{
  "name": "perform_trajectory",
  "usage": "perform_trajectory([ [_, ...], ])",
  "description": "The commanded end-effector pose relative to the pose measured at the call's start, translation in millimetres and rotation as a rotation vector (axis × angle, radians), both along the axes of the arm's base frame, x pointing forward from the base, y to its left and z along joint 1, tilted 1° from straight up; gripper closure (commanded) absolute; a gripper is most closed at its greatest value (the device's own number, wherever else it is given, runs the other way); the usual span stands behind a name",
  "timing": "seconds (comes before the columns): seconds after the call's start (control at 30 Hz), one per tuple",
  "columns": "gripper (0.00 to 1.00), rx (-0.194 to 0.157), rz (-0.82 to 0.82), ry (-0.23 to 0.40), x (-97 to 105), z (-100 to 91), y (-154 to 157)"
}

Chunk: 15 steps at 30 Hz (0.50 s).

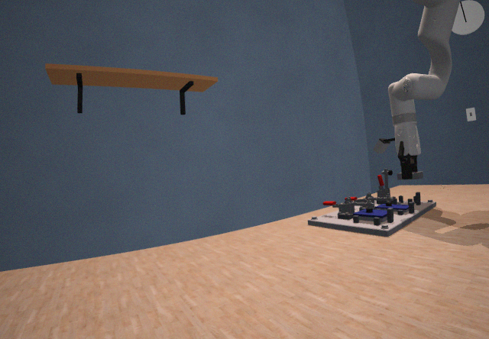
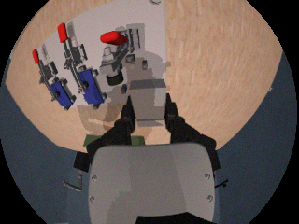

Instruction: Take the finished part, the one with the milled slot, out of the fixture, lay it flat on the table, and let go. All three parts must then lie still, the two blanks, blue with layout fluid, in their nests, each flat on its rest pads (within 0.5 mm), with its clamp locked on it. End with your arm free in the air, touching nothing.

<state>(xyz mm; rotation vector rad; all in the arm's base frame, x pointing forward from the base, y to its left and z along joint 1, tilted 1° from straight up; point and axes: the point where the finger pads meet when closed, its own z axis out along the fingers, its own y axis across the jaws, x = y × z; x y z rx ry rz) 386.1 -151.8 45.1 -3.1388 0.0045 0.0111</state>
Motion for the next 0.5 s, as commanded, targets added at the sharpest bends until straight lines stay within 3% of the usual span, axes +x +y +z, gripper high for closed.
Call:
perform_trajectory([
  [0.0,1.00,-0.001,0.000,-0.004,1,1.2,-9],
  [0.47,1.00,-0.001,0.000,-0.004,1,1.5,-37],
])
